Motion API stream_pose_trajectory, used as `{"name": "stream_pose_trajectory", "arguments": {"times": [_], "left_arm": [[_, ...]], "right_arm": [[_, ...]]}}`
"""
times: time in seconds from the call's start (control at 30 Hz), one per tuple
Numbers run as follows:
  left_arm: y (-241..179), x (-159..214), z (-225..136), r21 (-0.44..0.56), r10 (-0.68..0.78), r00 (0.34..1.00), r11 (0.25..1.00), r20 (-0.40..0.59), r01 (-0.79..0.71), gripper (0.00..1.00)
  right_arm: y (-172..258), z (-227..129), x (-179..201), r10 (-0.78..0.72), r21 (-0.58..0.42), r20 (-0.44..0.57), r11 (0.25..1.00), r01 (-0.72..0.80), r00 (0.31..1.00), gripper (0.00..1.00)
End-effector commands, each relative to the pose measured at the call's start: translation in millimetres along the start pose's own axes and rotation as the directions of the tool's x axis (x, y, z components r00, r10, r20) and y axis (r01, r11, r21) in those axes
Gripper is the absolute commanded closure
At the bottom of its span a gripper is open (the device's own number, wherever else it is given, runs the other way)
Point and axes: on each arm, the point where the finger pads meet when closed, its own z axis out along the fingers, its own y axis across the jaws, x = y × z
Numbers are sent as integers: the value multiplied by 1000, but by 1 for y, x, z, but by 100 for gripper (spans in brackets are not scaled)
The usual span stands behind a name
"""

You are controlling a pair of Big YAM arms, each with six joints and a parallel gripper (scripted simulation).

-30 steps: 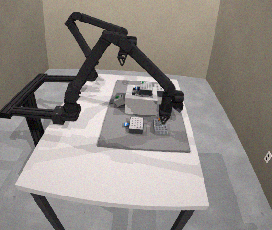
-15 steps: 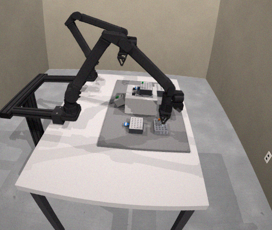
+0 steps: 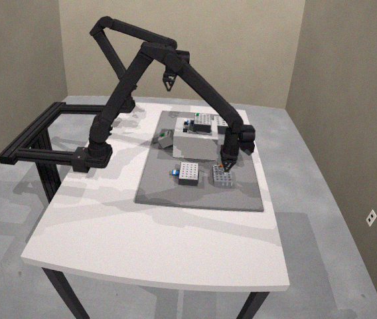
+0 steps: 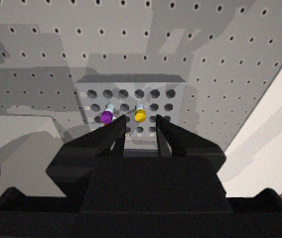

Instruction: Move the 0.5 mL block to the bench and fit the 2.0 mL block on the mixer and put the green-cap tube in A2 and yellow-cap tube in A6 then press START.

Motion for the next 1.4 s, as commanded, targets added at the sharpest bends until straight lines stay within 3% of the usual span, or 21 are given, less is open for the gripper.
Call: {"name": "stream_pose_trajectory", "arguments": {"times": [0.0,1.07,1.37], "left_arm": [[3,-28,-29,-11,-6,996,1000,84,7,0],[0,-4,-5,-3,-5,1000,1000,20,5,0],[0,-6,-7,-3,-5,1000,1000,24,5,0]], "right_arm": [[2,1,-20,3,-6,36,1000,-3,999,64],[2,19,-12,1,-2,15,1000,-1,1000,64],[0,37,6,-1,5,-26,1000,1,1000,64]]}}
